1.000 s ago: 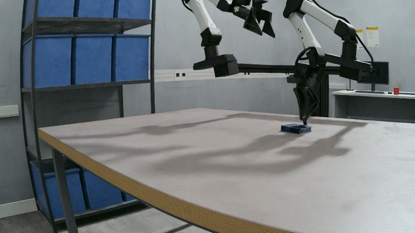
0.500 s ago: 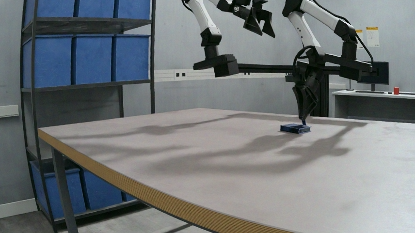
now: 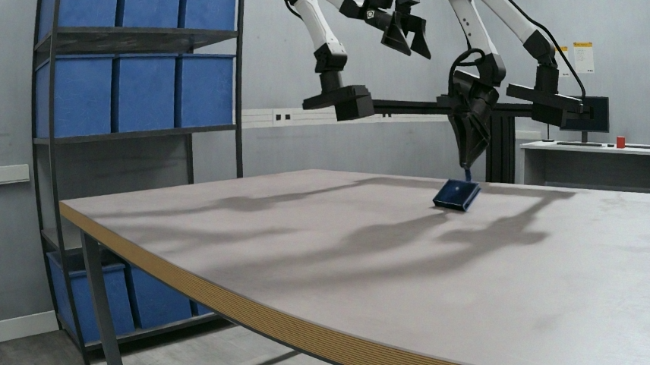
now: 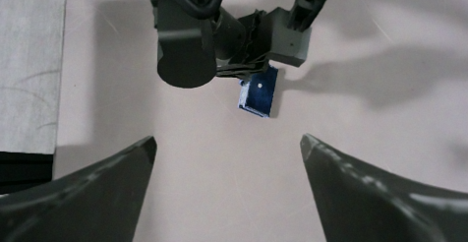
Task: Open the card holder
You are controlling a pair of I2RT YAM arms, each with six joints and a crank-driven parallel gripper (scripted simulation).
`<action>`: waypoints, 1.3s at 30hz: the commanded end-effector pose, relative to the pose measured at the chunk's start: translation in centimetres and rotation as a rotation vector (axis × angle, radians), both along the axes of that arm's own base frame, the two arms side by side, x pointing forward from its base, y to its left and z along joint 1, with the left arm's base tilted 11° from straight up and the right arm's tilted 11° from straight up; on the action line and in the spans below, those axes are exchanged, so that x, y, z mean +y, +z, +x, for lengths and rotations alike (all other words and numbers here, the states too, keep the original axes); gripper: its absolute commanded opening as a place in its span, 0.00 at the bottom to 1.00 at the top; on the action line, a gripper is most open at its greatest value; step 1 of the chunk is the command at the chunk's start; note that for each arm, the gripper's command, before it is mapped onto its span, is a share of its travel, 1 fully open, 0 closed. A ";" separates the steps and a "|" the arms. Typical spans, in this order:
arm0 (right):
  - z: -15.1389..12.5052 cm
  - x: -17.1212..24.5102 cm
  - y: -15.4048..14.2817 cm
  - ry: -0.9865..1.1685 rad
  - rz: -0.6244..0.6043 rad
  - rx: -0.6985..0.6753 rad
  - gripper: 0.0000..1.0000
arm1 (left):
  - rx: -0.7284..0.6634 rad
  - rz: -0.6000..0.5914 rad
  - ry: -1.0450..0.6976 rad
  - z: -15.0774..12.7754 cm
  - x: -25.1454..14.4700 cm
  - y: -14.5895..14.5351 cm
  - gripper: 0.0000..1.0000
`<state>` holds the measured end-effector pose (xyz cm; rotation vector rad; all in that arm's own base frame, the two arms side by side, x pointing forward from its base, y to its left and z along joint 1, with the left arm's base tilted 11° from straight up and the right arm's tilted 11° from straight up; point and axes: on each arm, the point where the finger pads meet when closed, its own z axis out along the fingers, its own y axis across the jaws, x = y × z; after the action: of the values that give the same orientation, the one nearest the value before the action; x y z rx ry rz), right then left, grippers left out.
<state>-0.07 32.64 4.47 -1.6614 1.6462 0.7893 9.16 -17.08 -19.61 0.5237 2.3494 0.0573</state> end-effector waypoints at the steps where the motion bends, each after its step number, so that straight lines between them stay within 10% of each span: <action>1: -0.1 0.3 0.6 0.002 0.019 -0.001 1.00 | 0.007 0.011 -0.031 0.1 -0.6 0.7 0.17; 39: -0.1 0.3 0.6 0.002 0.019 -0.001 1.00 | -0.031 -0.065 -0.006 7.3 -4.9 2.9 0.17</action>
<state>-0.07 32.64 4.47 -1.6614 1.6462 0.7893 15.80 -19.63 -17.93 0.5090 2.3543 0.0688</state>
